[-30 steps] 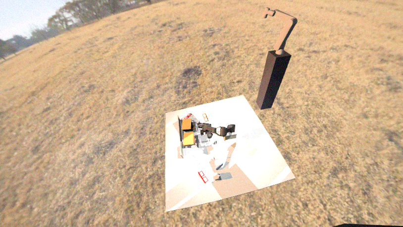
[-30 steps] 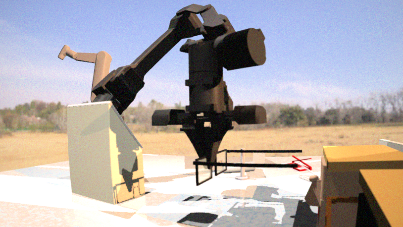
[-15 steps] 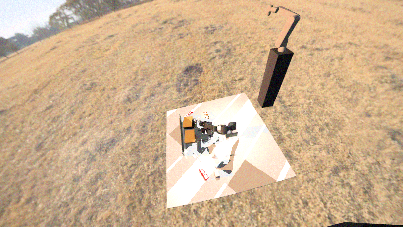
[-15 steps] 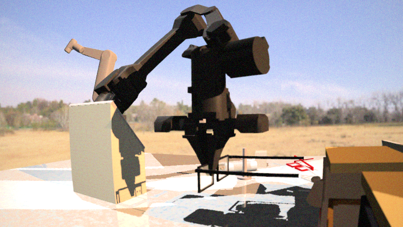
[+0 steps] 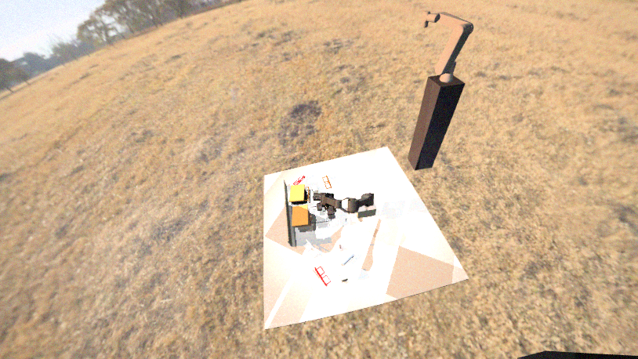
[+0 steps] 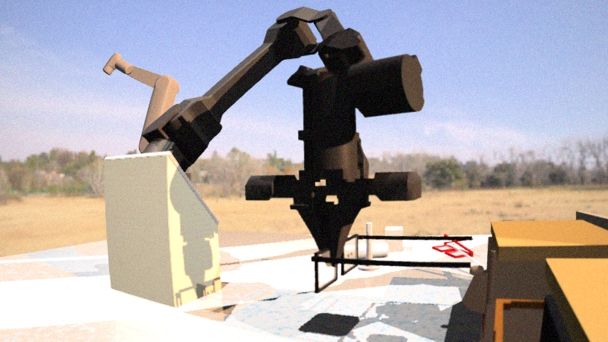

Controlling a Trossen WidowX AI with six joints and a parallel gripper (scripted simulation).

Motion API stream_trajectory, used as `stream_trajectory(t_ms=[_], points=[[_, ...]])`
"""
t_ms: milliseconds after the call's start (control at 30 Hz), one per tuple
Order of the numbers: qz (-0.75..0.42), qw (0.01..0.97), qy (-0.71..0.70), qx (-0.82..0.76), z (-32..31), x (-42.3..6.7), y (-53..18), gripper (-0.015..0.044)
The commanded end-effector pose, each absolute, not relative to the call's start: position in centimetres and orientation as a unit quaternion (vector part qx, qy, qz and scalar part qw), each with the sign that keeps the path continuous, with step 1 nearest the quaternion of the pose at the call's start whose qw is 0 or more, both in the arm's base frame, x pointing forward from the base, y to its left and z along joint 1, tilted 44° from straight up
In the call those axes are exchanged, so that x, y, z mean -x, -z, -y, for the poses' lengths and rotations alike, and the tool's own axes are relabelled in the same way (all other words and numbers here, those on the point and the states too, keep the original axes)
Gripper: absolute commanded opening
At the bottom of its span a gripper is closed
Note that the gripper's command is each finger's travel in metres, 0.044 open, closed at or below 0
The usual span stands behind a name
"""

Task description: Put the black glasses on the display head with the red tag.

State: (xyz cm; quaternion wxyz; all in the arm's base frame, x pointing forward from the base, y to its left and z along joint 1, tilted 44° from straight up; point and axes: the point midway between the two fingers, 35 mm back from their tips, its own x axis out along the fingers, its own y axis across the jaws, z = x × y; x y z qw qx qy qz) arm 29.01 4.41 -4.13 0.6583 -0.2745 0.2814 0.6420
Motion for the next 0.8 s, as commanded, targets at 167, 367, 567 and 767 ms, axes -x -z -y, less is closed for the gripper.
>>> stream_trajectory(t_ms=[167,367,567,767], points=[[-0.282,0.659,-0.642,0.271,-4.4,-30.4,4.2,0.0000],[-0.281,0.659,-0.642,0.271,-4.4,-31.2,4.2,0.0000],[-0.281,0.659,-0.642,0.272,-4.4,-32.0,4.1,0.0000],[-0.281,0.659,-0.642,0.272,-4.4,-32.9,4.1,0.0000]])
